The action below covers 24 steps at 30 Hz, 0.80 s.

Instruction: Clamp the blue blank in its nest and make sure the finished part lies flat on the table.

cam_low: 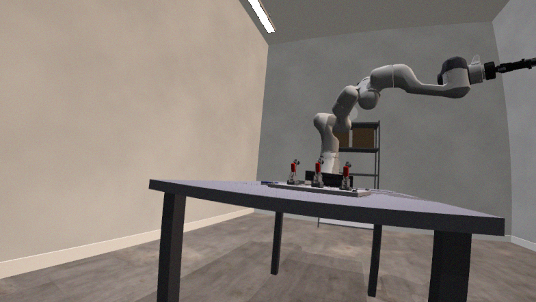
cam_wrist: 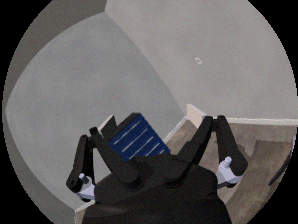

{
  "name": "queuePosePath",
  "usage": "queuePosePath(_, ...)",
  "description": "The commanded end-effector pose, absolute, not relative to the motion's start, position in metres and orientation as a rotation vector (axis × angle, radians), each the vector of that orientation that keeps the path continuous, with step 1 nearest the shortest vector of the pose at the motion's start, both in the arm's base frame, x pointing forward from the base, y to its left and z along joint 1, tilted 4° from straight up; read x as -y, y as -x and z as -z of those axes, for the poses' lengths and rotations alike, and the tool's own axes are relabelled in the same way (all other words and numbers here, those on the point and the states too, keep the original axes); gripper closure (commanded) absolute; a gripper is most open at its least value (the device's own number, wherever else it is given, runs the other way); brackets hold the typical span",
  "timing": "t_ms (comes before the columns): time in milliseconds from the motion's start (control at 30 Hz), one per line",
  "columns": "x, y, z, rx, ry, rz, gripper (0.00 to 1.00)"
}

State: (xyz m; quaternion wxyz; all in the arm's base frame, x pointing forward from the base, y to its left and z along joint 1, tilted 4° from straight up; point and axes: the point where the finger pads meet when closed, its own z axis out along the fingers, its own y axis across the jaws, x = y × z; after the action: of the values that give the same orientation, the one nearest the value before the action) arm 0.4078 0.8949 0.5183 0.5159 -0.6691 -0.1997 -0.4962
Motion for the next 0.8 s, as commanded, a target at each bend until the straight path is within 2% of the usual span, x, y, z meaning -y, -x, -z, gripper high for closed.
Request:
queuePosePath(0,-0.895,-0.408,-0.519,0.479,1.607,1.192,0.0)
queuePosePath(600,-0.895,-0.408,-0.519,0.479,1.607,1.192,0.0)
queuePosePath(767,-0.886,-0.423,-0.517,0.466,1.625,1.2,0.0)
